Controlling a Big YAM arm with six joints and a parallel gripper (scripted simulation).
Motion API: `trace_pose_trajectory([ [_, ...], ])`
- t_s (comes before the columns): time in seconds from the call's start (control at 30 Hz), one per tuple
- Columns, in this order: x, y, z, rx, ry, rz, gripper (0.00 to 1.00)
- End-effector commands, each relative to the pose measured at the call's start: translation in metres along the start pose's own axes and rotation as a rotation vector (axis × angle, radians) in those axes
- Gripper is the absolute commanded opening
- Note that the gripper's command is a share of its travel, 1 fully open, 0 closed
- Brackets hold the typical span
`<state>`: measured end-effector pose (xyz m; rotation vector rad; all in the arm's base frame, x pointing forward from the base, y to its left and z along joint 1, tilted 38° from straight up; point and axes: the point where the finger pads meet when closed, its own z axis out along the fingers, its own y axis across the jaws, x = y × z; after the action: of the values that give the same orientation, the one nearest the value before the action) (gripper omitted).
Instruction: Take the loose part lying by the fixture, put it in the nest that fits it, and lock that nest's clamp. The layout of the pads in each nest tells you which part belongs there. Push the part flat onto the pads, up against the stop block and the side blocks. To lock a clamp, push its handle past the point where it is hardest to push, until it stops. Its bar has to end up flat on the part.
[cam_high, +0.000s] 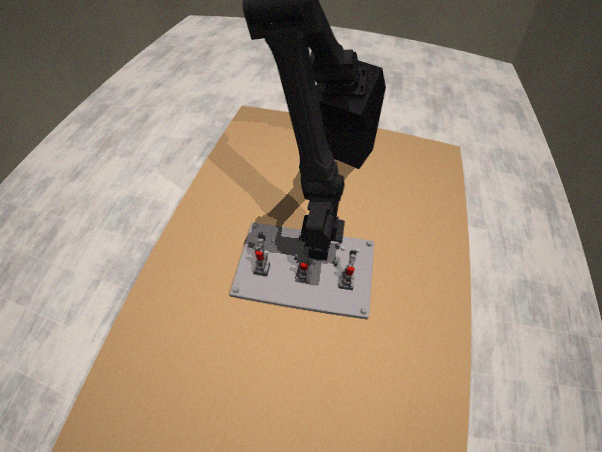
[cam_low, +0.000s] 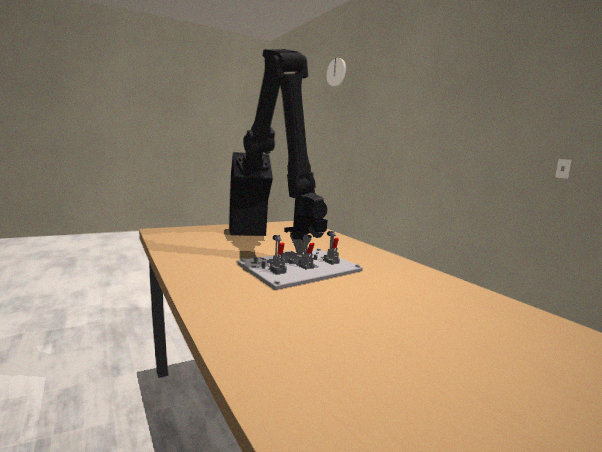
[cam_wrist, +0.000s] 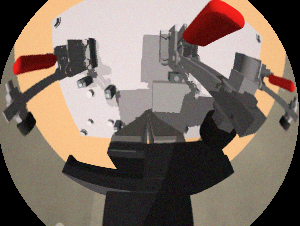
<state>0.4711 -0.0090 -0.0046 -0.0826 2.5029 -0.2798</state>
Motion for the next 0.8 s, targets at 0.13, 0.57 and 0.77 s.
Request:
trace_pose_trajectory([
  [0.13,-0.014,-0.008,-0.006,0.010,-0.041,0.009,0.00],
  [0.57,-0.006,0.019,0.002,-0.003,-0.016,0.003,0.00],
  [0.77,-0.006,0.025,0.002,-0.003,-0.016,0.003,0.00],
])
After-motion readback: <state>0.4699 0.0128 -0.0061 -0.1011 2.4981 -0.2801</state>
